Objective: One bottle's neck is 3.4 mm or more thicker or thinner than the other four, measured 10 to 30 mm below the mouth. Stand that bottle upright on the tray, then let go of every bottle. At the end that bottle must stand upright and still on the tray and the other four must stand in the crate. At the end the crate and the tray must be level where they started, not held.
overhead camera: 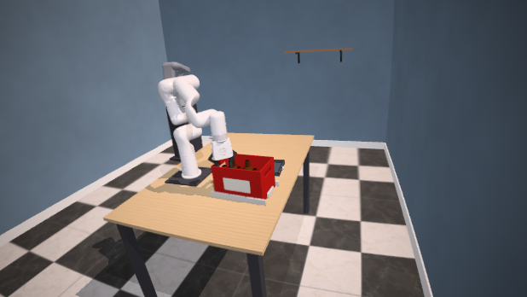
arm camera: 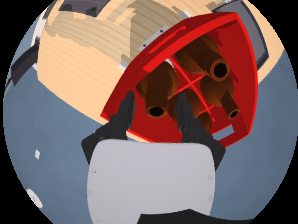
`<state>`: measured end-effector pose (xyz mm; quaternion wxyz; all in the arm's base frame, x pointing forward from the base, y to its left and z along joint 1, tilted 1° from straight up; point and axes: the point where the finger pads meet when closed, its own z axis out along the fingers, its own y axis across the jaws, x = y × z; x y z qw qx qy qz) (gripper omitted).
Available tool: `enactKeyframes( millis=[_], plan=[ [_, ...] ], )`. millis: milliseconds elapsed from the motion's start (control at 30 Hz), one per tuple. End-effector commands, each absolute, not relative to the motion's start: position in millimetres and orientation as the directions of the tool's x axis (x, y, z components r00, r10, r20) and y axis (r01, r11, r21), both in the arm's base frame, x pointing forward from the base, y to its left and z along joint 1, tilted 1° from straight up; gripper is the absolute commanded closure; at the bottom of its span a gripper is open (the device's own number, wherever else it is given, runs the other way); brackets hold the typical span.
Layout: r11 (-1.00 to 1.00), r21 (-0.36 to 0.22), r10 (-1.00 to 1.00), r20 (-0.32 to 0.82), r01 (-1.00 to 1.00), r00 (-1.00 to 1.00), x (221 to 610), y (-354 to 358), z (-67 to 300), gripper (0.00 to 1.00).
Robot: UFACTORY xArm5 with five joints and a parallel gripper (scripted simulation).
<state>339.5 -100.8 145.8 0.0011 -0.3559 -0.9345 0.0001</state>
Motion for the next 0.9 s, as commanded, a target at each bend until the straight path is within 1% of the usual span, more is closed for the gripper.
enactKeyframes(
  millis=[0,600,867],
  plan=[
    [0.747,0.001,0.665,-0.001,0.665,-0.747,340.5,-101.2,147.0,0.35],
    [0.747,0.001,0.665,-0.001,0.665,-0.747,340.5,-101.1,147.9,0.35],
    [0.747,0.001,0.665,-0.001,0.665,-0.747,340.5,-101.0,158.9,0.35]
  ],
)
